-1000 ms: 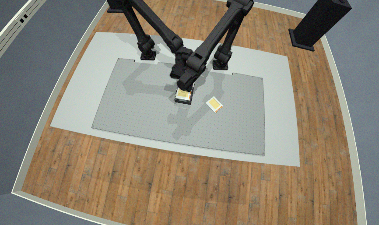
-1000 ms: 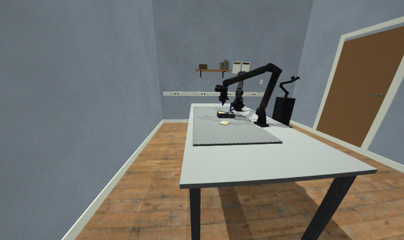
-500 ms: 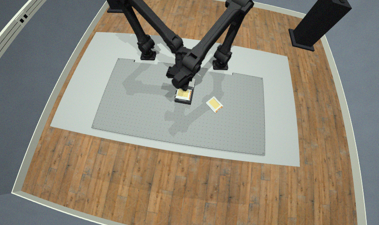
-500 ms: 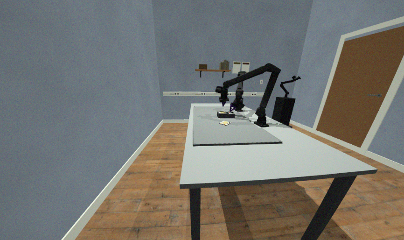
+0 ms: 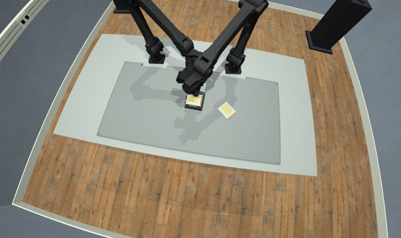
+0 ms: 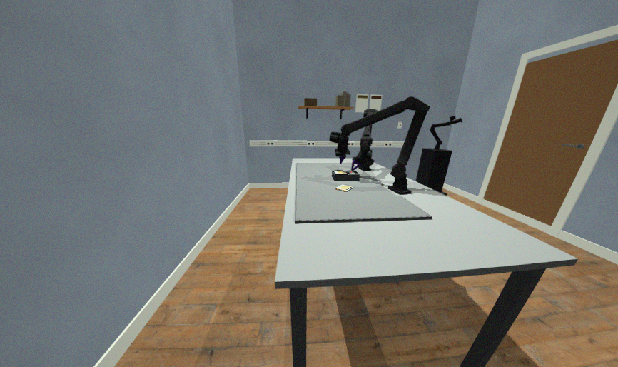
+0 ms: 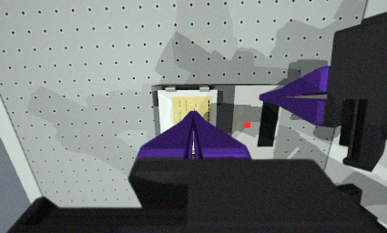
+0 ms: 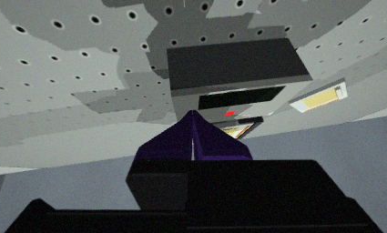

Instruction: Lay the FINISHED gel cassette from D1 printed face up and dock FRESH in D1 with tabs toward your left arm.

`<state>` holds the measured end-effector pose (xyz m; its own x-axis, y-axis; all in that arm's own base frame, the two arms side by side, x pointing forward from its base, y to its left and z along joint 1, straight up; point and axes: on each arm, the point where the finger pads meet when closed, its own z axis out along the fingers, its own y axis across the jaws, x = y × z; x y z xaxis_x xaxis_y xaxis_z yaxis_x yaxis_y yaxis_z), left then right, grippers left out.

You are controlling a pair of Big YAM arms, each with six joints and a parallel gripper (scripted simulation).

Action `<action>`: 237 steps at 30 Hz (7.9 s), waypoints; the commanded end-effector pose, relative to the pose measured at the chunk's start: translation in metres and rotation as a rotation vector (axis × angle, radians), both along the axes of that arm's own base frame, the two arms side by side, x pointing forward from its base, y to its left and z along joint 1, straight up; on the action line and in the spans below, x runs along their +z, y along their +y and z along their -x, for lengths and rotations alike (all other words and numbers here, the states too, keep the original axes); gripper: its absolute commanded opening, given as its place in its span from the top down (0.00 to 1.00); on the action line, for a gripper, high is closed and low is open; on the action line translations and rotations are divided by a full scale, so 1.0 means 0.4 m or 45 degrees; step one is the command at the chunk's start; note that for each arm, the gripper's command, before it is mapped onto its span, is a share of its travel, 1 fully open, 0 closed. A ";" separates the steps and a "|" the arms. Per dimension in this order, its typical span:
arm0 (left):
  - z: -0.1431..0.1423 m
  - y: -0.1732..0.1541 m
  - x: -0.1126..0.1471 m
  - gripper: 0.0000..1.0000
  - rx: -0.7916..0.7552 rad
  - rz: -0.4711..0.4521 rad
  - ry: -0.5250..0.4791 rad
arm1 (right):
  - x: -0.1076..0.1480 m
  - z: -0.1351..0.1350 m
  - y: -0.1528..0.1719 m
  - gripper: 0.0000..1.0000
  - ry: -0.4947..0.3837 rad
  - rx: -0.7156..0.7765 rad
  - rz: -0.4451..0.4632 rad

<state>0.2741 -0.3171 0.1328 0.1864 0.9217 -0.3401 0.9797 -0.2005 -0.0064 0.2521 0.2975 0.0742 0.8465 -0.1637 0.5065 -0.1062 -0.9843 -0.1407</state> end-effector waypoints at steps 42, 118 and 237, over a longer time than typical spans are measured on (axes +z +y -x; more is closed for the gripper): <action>-0.033 0.029 0.029 1.00 0.001 0.013 -0.018 | -0.148 0.050 -0.080 1.00 0.138 0.014 0.162; -0.030 0.026 -0.032 0.02 0.004 0.024 -0.024 | -0.148 0.050 -0.080 1.00 0.138 0.014 0.162; -0.028 0.019 -0.150 0.02 0.004 0.014 -0.013 | -0.148 0.050 -0.080 1.00 0.138 0.014 0.162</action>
<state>0.2852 -0.3058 0.0772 0.1862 0.9202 -0.3445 0.9805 -0.1966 0.0047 0.2521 0.2975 0.0742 0.8465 -0.1637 0.5065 -0.1062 -0.9843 -0.1407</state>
